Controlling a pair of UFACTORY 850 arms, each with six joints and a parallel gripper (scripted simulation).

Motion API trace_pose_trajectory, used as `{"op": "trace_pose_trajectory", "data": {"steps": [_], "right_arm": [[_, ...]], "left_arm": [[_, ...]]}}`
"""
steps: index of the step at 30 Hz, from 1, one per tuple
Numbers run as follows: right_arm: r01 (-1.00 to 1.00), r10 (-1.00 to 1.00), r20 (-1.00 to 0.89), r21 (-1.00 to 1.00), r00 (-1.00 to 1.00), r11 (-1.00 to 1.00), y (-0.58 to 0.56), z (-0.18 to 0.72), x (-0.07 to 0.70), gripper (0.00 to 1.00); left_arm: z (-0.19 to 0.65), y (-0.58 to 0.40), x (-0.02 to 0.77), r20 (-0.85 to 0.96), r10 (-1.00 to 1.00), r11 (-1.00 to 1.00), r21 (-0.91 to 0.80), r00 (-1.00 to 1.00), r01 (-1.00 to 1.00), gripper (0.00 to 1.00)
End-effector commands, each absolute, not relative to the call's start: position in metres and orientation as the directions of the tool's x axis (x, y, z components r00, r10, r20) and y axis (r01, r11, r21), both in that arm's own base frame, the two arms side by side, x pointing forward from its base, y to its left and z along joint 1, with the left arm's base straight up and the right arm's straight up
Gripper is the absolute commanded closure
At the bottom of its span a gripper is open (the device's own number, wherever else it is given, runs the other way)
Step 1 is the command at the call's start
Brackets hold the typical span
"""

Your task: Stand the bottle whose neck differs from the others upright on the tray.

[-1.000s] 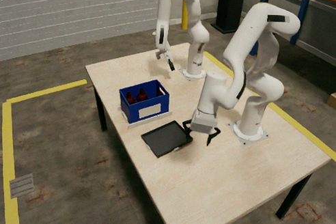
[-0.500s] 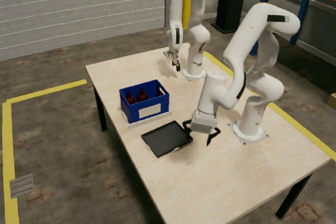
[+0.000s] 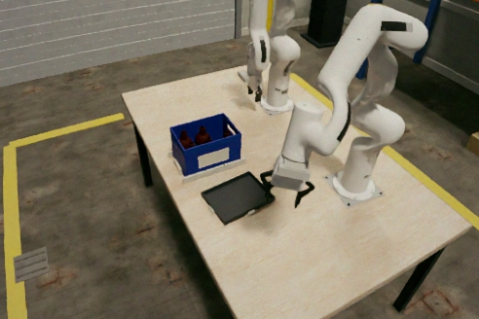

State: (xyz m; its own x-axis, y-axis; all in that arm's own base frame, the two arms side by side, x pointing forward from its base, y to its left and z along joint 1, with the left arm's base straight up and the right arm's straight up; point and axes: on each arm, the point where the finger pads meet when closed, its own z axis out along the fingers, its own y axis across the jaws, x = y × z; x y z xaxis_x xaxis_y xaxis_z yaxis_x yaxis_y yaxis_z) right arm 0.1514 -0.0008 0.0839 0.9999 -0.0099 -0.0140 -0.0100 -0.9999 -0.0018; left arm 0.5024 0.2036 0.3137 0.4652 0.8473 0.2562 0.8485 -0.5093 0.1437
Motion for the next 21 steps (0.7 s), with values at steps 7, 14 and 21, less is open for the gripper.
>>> {"op": "trace_pose_trajectory", "data": {"steps": [7, 14, 21], "right_arm": [[0.0, 0.0, 0.0, 0.0, 1.0, -1.0, 0.0, 0.084, 0.15, 0.0], [0.0, 0.0, 0.0, 0.0, 1.0, -1.0, 0.0, 0.084, 0.15, 0.0], [0.0, 0.0, 0.0, 0.0, 1.0, -1.0, 0.0, 0.084, 0.15, 0.0]], "left_arm": [[0.315, 0.204, 0.503, 0.258, 0.847, -0.509, 0.145, 0.465, 0.848, 0.0], [0.314, 0.186, 0.519, 0.244, 0.847, -0.514, 0.147, 0.472, 0.845, 0.0], [0.312, 0.131, 0.56, 0.206, 0.845, -0.525, 0.148, 0.493, 0.838, 0.0]]}}
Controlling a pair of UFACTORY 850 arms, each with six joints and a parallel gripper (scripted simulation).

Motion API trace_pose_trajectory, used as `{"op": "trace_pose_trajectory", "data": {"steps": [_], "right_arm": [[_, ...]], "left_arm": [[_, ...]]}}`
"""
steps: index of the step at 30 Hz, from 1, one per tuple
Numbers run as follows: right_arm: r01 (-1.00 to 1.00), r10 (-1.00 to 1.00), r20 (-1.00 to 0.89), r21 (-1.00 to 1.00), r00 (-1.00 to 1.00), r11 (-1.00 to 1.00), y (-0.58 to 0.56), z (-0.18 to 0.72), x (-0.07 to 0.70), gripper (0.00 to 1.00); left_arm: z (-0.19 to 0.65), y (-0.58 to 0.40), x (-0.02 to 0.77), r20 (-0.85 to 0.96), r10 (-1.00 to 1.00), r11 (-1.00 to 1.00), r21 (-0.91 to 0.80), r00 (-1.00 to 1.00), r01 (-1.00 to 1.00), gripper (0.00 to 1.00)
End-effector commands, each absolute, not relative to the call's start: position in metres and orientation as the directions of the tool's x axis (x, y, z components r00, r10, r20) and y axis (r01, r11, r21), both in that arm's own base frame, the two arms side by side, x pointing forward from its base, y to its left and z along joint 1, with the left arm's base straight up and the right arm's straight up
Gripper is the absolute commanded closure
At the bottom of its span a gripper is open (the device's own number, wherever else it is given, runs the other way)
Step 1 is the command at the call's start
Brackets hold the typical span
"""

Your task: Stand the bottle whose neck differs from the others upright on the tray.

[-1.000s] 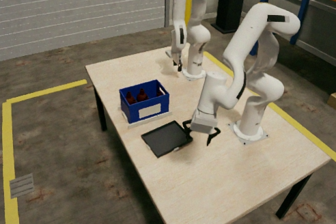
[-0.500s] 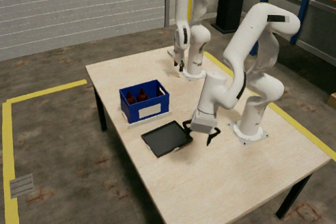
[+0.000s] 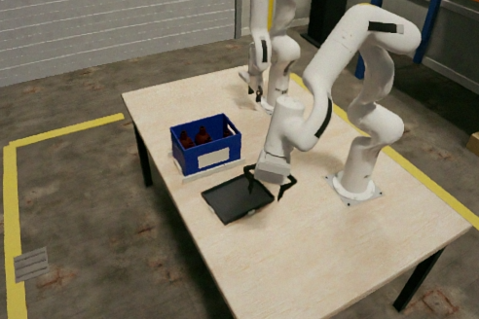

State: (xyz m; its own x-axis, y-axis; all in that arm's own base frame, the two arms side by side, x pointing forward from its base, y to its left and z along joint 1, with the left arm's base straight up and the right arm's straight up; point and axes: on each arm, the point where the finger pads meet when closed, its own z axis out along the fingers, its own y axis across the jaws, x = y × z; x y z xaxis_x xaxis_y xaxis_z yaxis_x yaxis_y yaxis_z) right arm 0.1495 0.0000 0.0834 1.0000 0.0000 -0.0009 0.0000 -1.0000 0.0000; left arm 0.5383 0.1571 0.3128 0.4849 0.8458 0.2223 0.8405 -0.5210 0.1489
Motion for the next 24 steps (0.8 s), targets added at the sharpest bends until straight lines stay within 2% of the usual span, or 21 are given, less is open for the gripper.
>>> {"op": "trace_pose_trajectory", "data": {"steps": [1, 24], "right_arm": [[0.0, 0.0, 0.0, 0.0, 1.0, -1.0, 0.0, 0.084, 0.15, 0.0], [0.0, 0.0, 0.0, 0.0, 1.0, -1.0, 0.0, 0.084, 0.15, 0.0]], "left_arm": [[0.312, 0.123, 0.564, 0.201, 0.845, -0.526, 0.148, 0.495, 0.837, 0.0], [0.298, -0.055, 0.632, 0.11, 0.829, -0.559, 0.124, 0.548, 0.82, 0.0]]}}
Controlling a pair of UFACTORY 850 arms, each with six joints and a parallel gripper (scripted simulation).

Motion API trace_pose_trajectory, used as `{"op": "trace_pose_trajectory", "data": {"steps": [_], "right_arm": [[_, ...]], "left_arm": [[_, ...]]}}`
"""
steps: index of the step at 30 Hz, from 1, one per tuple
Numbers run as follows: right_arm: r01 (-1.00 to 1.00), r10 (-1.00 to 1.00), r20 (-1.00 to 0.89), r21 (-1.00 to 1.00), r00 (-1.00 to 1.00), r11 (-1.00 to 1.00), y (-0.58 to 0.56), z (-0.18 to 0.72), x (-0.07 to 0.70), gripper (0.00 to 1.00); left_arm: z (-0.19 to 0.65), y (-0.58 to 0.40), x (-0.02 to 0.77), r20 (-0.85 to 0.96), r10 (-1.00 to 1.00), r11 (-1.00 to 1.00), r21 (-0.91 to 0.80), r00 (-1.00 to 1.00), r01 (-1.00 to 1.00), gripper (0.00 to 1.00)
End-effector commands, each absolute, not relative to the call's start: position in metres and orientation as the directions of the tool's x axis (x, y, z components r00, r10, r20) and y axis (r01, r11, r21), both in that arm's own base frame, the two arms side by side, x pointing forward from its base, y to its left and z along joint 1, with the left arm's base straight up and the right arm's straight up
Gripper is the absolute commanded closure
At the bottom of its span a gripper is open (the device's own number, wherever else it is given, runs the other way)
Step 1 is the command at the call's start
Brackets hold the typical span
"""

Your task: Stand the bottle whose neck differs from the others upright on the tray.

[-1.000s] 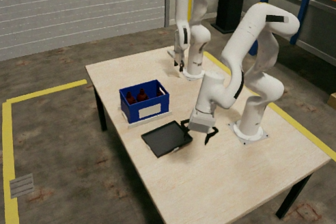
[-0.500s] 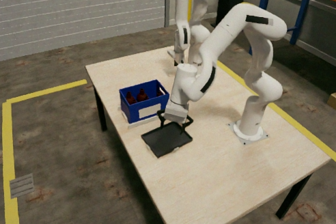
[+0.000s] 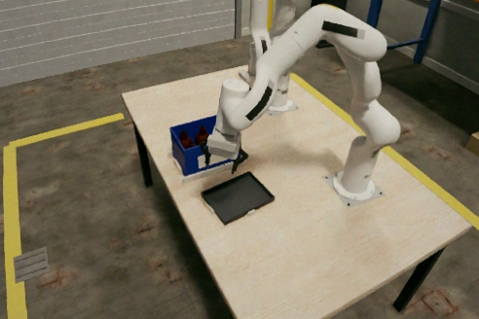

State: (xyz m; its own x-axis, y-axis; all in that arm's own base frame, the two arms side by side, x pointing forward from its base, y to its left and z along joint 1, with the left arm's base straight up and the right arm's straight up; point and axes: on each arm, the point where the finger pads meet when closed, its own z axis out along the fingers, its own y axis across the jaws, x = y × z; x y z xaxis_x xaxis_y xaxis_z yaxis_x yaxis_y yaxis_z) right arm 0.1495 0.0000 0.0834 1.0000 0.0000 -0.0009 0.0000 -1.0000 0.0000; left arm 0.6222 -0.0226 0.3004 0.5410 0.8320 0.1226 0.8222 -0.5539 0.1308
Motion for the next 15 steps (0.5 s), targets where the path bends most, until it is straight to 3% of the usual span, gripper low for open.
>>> {"op": "trace_pose_trajectory", "data": {"steps": [1, 15], "right_arm": [[0.0, 0.0, 0.0, 0.0, 1.0, -1.0, 0.0, 0.084, 0.15, 0.0], [0.0, 0.0, 0.0, 0.0, 1.0, -1.0, 0.0, 0.084, 0.15, 0.0]], "left_arm": [[0.298, -0.055, 0.632, 0.11, 0.829, -0.559, 0.124, 0.548, 0.82, 0.0], [0.285, -0.177, 0.642, 0.064, 0.814, -0.581, 0.095, 0.577, 0.808, 0.0]]}}
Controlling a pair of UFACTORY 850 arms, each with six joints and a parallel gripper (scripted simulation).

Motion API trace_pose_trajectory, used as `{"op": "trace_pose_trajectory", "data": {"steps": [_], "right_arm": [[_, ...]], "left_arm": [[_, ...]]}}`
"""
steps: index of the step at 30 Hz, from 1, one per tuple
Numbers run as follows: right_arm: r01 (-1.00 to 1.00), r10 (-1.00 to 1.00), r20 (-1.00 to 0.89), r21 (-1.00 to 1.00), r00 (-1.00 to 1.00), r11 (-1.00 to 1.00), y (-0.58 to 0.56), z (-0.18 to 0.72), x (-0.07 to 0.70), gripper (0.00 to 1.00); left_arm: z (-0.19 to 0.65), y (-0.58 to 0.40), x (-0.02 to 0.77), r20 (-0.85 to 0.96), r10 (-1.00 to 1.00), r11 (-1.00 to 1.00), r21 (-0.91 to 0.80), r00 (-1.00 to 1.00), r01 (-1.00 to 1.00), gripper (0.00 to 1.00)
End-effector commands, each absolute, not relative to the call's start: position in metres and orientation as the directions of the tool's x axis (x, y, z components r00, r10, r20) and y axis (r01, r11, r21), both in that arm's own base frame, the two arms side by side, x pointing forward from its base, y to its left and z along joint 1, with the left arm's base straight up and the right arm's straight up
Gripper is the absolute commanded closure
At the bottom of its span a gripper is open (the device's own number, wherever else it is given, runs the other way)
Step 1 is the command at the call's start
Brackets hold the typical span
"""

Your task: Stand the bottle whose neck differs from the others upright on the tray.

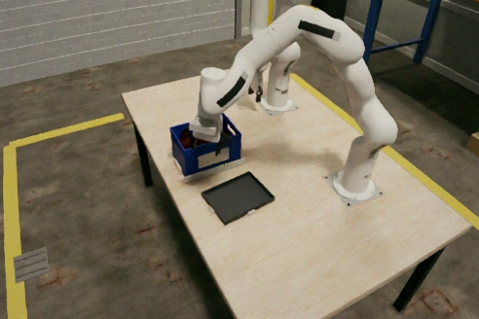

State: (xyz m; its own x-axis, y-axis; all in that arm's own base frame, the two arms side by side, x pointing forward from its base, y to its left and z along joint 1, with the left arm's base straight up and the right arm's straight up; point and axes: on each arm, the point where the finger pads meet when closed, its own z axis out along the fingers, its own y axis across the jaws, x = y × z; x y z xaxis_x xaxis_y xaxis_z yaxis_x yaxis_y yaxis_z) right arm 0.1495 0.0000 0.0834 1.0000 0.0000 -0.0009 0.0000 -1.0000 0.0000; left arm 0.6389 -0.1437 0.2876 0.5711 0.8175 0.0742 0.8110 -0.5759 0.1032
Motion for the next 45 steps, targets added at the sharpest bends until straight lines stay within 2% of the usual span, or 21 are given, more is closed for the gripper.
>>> {"op": "trace_pose_trajectory", "data": {"steps": [1, 21, 33, 40, 41, 45], "right_arm": [[0.0, 0.0, 0.0, 0.0, 1.0, -1.0, 0.0, 0.084, 0.15, 0.0], [0.0, 0.0, 0.0, 0.0, 1.0, -1.0, 0.0, 0.084, 0.15, 0.0], [0.0, 0.0, 0.0, 0.0, 1.0, -1.0, 0.0, 0.084, 0.15, 0.0], [0.0, 0.0, 0.0, 0.0, 1.0, -1.0, 0.0, 0.084, 0.15, 0.0], [0.0, 0.0, 0.0, 0.0, 1.0, -1.0, 0.0, 0.084, 0.15, 0.0], [0.0, 0.0, 0.0, 0.0, 1.0, -1.0, 0.0, 0.084, 0.15, 0.0]], "left_arm": [[0.284, -0.186, 0.641, 0.061, 0.813, -0.583, 0.092, 0.579, 0.808, 0.0], [0.263, -0.332, 0.616, 0.021, 0.791, -0.611, 0.045, 0.611, 0.79, 0.0], [0.245, -0.437, 0.572, 0.001, 0.774, -0.633, 0.004, 0.633, 0.774, 0.0], [0.243, -0.446, 0.567, 0.0, 0.772, -0.635, 0.0, 0.635, 0.772, 0.0], [0.243, -0.446, 0.567, 0.0, 0.772, -0.635, 0.0, 0.635, 0.772, 1.0], [0.243, -0.446, 0.567, 0.0, 0.772, -0.635, 0.0, 0.635, 0.772, 1.0]]}}
